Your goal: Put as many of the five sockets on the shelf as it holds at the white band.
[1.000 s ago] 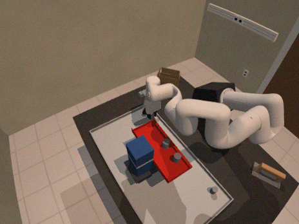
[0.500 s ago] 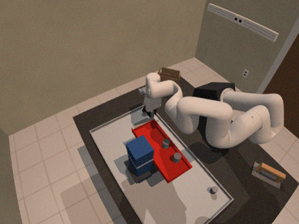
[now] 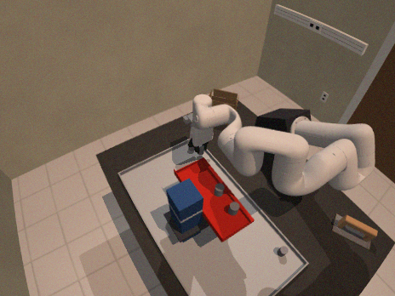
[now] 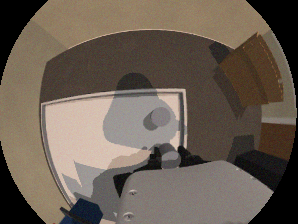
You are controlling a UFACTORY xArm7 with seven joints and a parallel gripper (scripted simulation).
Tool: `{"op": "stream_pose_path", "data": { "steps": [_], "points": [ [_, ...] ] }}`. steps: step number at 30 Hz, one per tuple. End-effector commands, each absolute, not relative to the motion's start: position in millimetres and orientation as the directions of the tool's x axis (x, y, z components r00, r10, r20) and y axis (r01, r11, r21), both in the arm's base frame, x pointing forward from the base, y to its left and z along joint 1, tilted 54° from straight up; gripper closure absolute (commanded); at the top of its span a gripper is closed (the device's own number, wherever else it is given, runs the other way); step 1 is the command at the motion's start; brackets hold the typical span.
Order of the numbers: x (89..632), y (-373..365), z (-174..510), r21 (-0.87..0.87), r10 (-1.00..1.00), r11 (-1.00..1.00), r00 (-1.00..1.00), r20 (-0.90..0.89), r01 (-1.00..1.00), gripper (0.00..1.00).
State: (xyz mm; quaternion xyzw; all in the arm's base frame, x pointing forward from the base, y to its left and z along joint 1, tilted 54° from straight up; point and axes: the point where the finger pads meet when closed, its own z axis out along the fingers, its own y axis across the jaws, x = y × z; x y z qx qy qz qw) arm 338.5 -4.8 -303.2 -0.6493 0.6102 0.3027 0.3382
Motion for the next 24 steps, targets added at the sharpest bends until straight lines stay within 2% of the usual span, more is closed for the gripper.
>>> {"op": "stream_pose_path", "data": {
  "steps": [1, 24],
  "points": [
    [339.2, -7.8, -302.7, -0.071, -0.591, -0.025, 0.072, -0.803, -0.997, 1.0],
    [338.5, -32.0, -285.0, -0.071, -0.591, -0.025, 0.072, -0.803, -0.997, 1.0]
  ]
}}
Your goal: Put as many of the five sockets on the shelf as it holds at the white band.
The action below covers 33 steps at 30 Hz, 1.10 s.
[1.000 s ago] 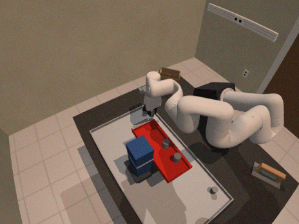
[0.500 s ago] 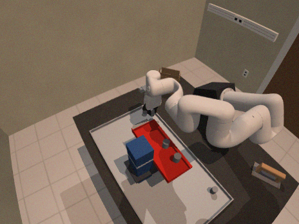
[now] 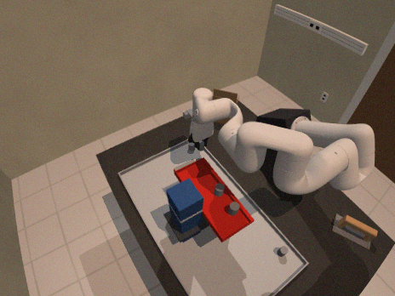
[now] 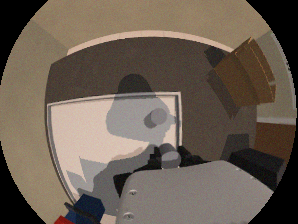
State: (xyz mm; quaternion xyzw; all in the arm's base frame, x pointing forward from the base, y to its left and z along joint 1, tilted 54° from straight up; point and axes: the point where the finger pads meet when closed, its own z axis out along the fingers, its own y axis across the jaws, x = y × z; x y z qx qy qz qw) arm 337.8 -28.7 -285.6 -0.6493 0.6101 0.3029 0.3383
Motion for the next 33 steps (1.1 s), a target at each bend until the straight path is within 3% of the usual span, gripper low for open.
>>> {"op": "stream_pose_path", "data": {
  "steps": [1, 33],
  "points": [
    [338.5, -32.0, -285.0, -0.071, -0.591, -0.025, 0.072, -0.803, -0.997, 1.0],
    [319.7, -71.1, -257.9, -0.071, -0.591, -0.025, 0.072, -0.803, -0.997, 1.0]
  ]
}}
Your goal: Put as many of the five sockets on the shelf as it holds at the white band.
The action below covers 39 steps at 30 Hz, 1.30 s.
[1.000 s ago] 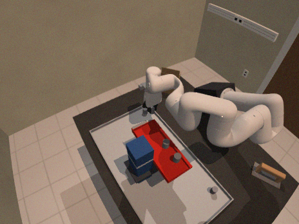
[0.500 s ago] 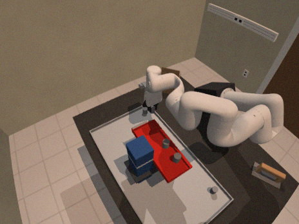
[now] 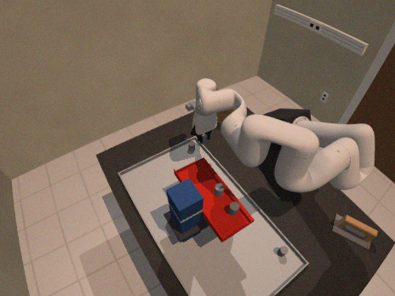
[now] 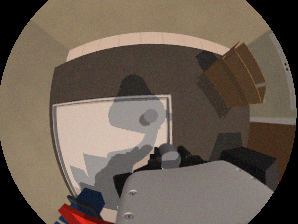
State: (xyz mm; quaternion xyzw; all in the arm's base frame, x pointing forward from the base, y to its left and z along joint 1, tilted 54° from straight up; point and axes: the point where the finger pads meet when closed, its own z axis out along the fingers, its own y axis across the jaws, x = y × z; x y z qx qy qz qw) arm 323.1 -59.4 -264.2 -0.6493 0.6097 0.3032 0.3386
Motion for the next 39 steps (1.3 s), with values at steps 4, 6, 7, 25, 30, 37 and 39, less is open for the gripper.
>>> {"op": "stream_pose_path", "data": {
  "steps": [4, 6, 7, 25, 30, 37, 39],
  "points": [
    [313.1, -84.8, -248.4, -0.071, -0.591, -0.025, 0.072, -0.803, -0.997, 1.0],
    [309.6, -92.1, -243.4, -0.071, -0.591, -0.025, 0.072, -0.803, -0.997, 1.0],
    [307.8, -95.8, -240.8, -0.071, -0.591, -0.025, 0.072, -0.803, -0.997, 1.0],
    [280.5, -152.4, -201.5, -0.071, -0.591, -0.025, 0.072, -0.803, -0.997, 1.0],
    [276.5, -160.8, -195.7, -0.071, -0.591, -0.025, 0.072, -0.803, -0.997, 1.0],
    [269.4, -175.6, -185.4, -0.071, -0.591, -0.025, 0.072, -0.803, -0.997, 1.0],
    [267.9, -178.6, -183.4, -0.071, -0.591, -0.025, 0.072, -0.803, -0.997, 1.0]
  ]
}}
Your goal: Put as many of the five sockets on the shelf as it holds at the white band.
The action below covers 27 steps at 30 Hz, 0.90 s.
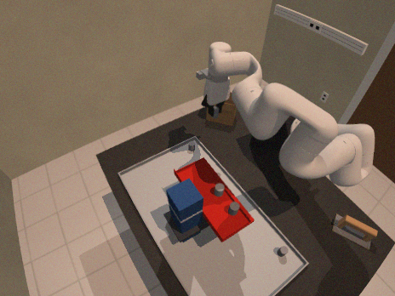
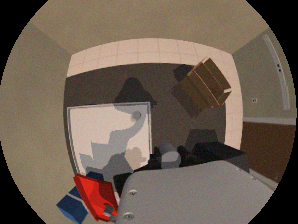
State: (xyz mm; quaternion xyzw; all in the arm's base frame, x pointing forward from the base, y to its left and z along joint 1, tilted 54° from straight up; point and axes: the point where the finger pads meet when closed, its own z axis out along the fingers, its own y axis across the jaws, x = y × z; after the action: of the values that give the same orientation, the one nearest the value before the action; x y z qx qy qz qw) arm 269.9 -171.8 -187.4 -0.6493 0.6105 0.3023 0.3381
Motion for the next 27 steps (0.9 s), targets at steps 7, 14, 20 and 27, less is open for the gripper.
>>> {"op": "stream_pose_path", "data": {
  "steps": [7, 14, 20, 27],
  "points": [
    [265.3, -184.0, -179.6, -0.071, -0.591, -0.025, 0.072, -0.803, -0.997, 1.0],
    [264.6, -185.4, -178.6, -0.071, -0.591, -0.025, 0.072, -0.803, -0.997, 1.0],
    [264.6, -185.5, -178.6, -0.071, -0.591, -0.025, 0.072, -0.803, -0.997, 1.0],
    [265.0, -185.3, -177.9, -0.071, -0.592, -0.025, 0.072, -0.803, -0.997, 1.0]
  ]
}}
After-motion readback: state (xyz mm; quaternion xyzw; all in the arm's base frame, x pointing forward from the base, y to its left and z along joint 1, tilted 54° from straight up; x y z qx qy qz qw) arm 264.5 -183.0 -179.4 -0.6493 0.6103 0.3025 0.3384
